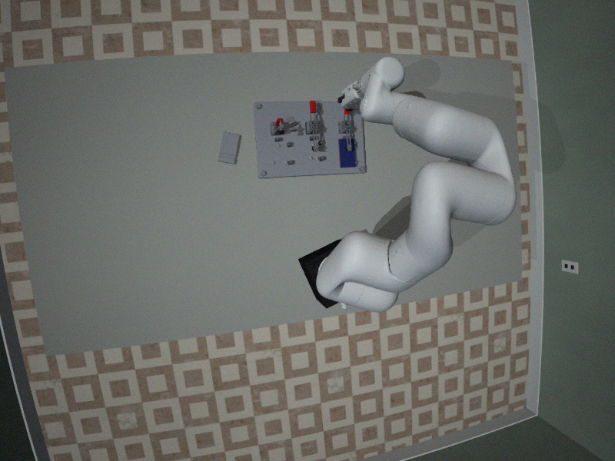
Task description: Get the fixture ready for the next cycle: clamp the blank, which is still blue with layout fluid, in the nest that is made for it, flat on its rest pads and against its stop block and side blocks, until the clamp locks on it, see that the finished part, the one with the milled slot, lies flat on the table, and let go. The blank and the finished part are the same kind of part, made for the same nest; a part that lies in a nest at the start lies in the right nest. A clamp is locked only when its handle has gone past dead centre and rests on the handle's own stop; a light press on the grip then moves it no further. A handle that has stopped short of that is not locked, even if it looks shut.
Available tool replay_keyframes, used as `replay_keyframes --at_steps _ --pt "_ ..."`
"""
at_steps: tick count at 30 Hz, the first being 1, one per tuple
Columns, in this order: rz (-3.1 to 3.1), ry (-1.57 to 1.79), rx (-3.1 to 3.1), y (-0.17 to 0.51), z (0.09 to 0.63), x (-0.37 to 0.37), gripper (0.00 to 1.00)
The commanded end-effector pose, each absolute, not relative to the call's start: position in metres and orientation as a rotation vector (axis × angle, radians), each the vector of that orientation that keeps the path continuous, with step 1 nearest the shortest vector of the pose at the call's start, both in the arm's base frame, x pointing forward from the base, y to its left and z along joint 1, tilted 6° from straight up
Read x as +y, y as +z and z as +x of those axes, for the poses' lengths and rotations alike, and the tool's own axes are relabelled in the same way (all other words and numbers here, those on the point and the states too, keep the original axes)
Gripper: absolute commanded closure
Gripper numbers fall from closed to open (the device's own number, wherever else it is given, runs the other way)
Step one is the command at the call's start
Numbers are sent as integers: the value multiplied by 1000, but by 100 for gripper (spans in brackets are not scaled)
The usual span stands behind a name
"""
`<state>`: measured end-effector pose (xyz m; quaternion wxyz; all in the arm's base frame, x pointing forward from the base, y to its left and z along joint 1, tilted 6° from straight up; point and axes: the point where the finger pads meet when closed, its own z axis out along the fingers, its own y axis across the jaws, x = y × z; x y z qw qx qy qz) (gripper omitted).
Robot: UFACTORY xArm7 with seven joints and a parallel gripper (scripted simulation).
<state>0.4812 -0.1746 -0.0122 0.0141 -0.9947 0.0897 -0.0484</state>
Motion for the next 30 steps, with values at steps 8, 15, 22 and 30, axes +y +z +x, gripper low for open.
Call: replay_keyframes --at_steps 8,15,22,30 --pt "-3098 -156 279 -13 483 -175 100" --pt "-3098 -156 279 -13 483 -175 100" --pt "-3098 -156 279 -13 483 -175 100" --pt "-3098 -156 279 -15 483 -175 100"
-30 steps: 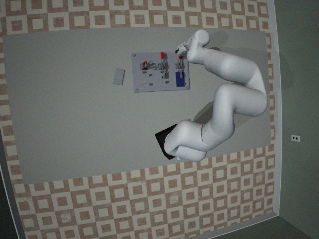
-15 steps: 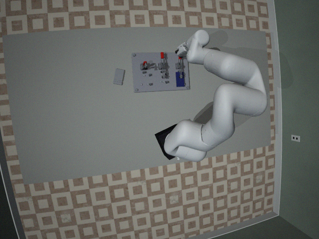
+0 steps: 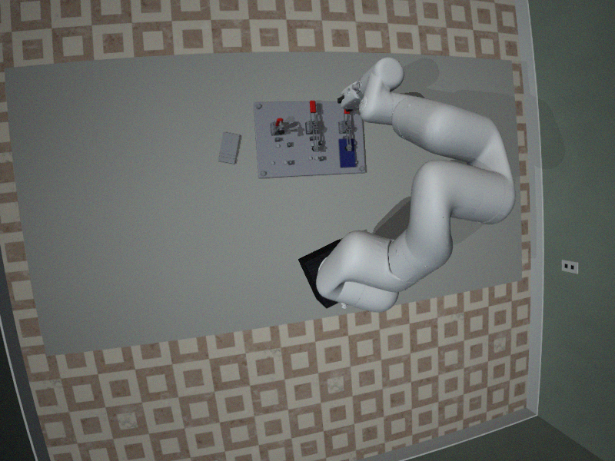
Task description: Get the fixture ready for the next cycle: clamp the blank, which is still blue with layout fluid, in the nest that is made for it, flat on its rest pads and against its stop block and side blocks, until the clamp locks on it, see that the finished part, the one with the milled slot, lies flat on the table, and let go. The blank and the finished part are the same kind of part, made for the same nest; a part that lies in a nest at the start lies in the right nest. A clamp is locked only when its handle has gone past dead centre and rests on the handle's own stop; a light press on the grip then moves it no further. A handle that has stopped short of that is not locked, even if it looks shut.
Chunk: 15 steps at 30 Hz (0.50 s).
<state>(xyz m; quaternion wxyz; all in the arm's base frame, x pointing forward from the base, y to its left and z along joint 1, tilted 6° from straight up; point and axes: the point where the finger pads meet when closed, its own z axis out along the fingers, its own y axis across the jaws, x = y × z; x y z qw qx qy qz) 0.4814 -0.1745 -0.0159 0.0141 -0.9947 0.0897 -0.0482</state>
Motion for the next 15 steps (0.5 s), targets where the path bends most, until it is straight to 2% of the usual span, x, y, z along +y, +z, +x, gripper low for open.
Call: replay_keyframes --at_steps 1,15 --pt "-3098 -156 279 -15 483 -175 100" --pt "-3098 -156 279 -17 483 -175 100"
